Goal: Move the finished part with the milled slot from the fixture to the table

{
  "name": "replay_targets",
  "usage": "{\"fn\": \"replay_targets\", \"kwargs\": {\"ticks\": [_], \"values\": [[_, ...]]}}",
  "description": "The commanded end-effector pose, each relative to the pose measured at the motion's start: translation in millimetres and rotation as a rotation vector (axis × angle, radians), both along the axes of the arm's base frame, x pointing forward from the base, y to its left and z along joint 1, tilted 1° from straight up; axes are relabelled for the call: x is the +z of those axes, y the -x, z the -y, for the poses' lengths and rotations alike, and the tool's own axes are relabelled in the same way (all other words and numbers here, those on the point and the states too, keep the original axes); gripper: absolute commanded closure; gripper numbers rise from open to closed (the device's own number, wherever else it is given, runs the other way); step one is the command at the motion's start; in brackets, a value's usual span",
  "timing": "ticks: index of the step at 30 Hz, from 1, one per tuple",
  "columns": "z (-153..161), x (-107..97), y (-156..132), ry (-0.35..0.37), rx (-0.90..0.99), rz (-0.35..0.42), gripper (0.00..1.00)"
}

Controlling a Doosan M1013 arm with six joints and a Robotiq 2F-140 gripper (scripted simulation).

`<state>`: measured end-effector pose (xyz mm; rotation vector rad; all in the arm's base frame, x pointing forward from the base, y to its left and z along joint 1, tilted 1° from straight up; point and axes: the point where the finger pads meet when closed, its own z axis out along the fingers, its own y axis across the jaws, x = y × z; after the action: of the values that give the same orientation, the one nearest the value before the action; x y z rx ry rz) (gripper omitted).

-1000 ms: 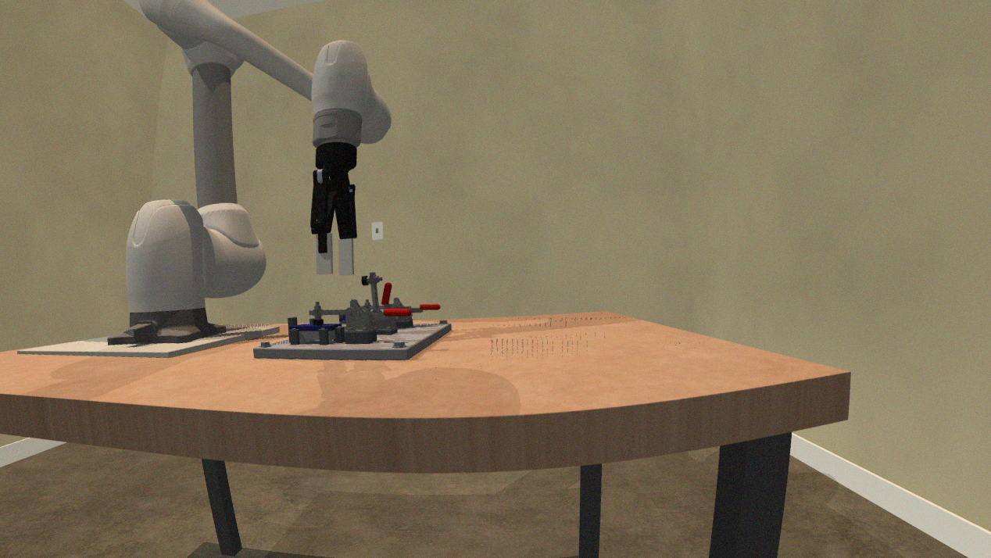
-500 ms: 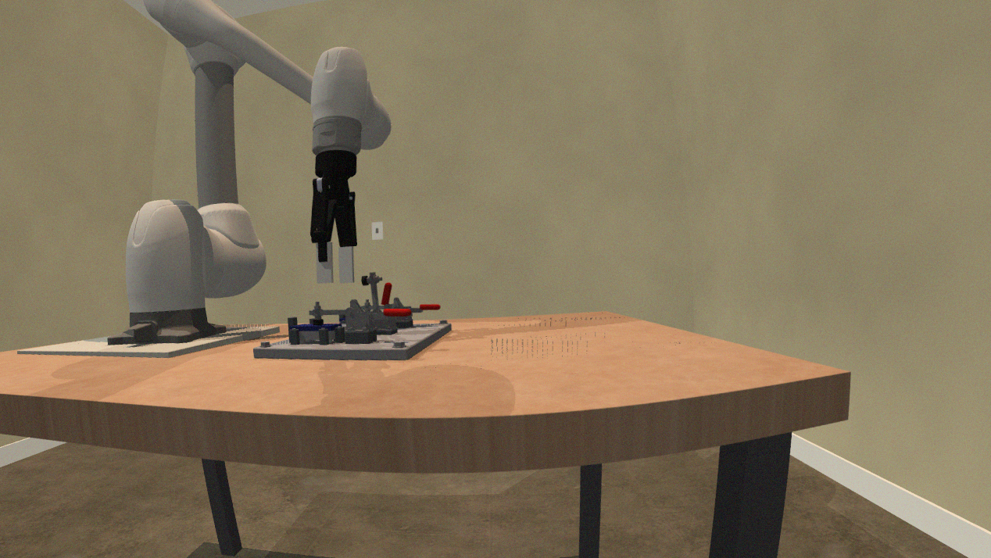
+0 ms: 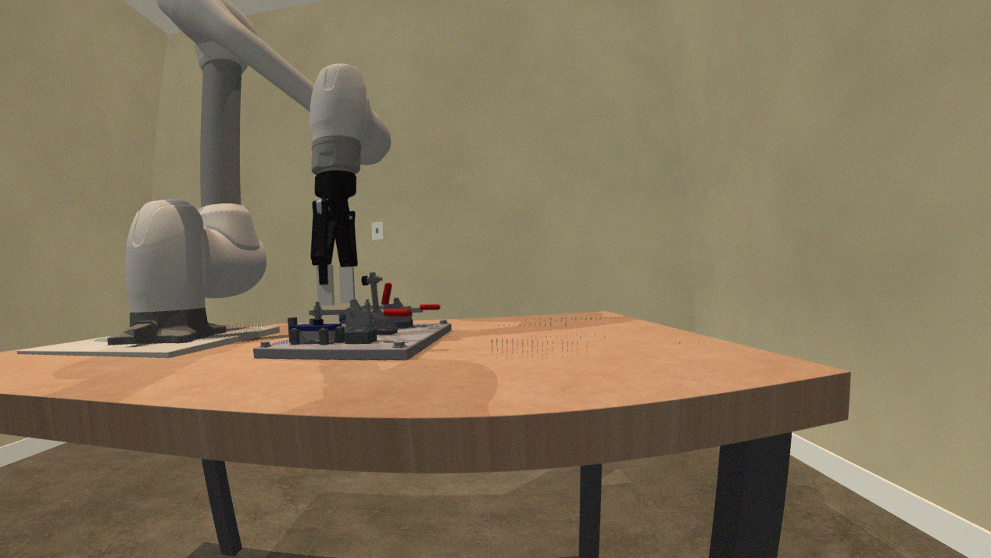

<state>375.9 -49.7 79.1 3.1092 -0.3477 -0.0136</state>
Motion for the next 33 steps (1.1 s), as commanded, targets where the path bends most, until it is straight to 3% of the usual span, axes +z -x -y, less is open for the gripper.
{"fn": "replay_targets", "kwargs": {"ticks": [1, 33], "values": [[0.0, -4.6, 0.0, 0.000, 0.000, 0.000, 0.42], [0.1, -8.8, 0.0, 0.000, 0.000, 0.000, 0.42]]}}
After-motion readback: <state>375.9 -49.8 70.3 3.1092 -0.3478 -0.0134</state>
